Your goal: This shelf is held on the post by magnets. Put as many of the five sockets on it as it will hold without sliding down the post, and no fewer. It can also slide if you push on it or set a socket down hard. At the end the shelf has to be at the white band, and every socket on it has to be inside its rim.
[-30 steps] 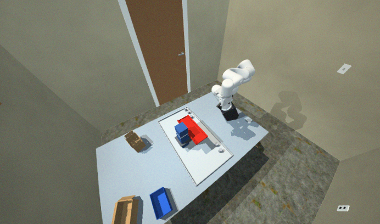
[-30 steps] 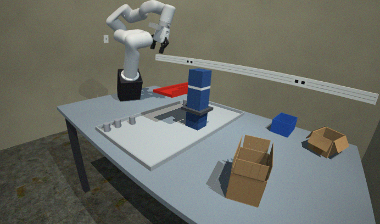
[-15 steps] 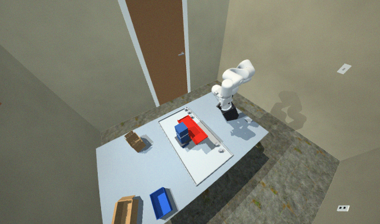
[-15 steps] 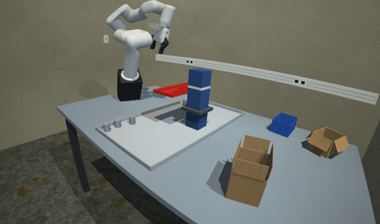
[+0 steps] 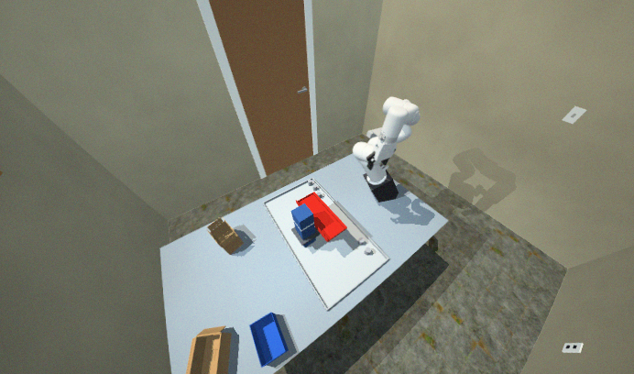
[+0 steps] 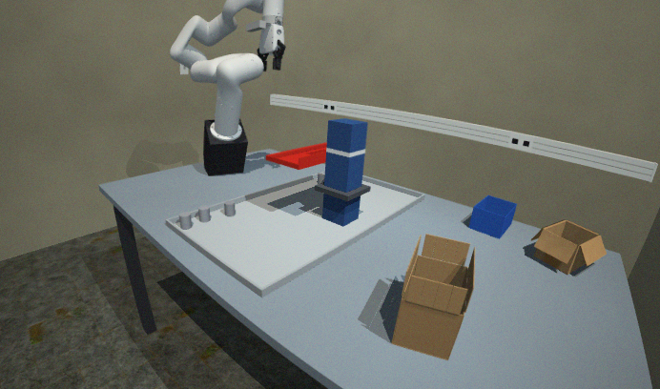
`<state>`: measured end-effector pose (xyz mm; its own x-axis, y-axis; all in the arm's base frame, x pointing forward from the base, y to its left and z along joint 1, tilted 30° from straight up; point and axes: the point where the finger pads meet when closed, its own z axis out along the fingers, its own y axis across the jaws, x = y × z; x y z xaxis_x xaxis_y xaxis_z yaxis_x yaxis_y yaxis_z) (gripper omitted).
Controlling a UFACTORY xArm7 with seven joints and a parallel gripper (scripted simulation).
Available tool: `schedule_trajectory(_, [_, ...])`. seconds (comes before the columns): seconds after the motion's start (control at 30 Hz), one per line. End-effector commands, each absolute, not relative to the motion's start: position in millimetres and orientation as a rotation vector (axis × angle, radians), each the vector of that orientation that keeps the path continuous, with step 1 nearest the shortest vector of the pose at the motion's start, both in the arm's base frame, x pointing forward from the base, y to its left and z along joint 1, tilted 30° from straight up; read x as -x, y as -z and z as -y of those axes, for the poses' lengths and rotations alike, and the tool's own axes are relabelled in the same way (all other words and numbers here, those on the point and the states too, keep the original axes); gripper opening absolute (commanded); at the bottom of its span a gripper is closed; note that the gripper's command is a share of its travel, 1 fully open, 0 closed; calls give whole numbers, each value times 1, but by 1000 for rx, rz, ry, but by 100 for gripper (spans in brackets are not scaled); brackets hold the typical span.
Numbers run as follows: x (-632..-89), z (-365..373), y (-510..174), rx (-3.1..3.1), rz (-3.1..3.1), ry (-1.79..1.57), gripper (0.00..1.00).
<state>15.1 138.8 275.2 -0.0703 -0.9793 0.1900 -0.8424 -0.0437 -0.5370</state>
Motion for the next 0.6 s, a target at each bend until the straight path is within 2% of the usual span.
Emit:
schedule_trajectory(0.0, [-2, -137, -295, 1715, -1810, 936, 100])
schedule_trajectory(0.57, [-2, -137, -295, 1401, -1575, 1089, 100])
